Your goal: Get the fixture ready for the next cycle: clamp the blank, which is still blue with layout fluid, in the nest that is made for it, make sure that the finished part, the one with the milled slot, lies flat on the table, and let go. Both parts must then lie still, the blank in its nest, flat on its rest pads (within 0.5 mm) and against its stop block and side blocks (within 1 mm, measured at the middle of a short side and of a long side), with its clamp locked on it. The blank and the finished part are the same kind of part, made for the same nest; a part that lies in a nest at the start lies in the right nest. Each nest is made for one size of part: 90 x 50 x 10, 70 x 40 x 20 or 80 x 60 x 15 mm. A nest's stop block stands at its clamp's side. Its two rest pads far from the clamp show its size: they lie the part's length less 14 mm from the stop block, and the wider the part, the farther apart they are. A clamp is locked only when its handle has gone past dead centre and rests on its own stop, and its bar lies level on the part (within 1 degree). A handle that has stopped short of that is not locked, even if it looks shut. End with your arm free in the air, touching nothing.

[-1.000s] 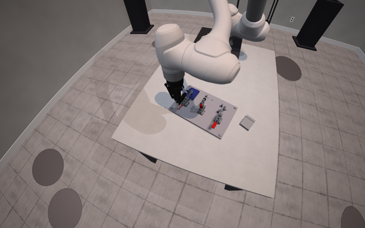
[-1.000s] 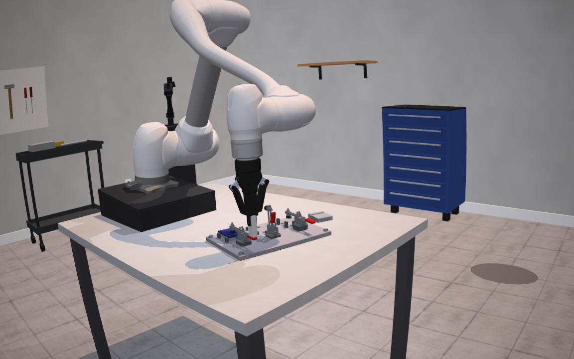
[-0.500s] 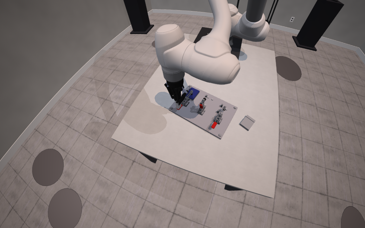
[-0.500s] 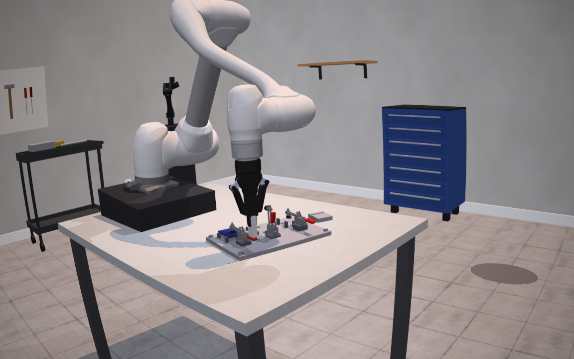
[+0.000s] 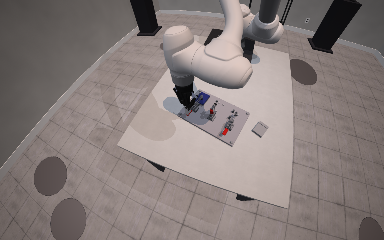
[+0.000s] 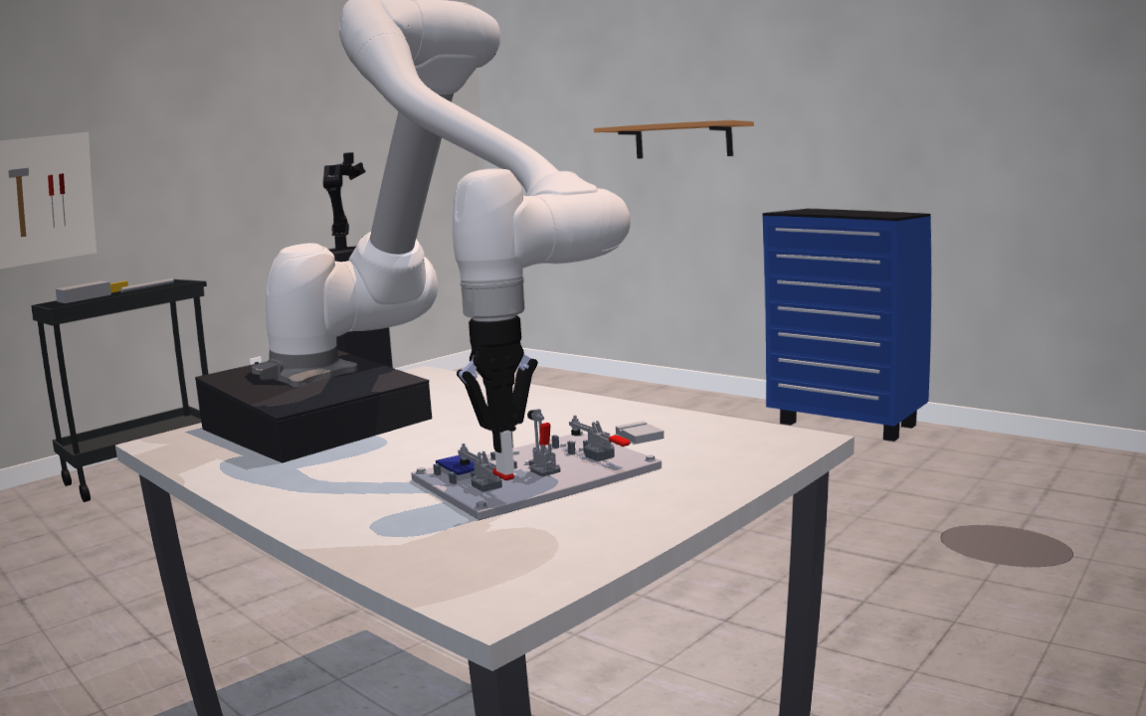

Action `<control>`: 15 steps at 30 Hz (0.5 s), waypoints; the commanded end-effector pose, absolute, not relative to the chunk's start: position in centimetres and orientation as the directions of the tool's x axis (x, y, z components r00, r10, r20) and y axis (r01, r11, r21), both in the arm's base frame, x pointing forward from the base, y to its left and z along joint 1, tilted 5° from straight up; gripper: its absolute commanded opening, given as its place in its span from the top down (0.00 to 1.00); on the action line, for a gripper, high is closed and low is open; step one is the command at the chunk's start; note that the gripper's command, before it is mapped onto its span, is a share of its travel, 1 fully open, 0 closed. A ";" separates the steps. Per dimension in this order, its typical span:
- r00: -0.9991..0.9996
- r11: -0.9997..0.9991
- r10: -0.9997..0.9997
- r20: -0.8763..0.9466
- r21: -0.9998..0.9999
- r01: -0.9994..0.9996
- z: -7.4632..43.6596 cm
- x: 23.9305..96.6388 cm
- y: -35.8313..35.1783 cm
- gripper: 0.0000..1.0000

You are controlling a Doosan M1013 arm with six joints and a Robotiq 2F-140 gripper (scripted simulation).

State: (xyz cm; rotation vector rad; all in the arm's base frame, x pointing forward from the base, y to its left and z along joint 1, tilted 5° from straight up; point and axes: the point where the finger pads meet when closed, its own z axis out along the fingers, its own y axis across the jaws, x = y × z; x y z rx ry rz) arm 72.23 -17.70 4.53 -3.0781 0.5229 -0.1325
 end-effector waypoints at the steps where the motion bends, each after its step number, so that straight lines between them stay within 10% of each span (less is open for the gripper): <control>1: 0.940 -0.944 -0.330 0.081 -0.031 -0.329 4.6 72.2 -17.7 1.00; 15: 0.940 -0.944 -0.330 0.081 -0.031 -0.329 7.2 72.0 -17.7 1.00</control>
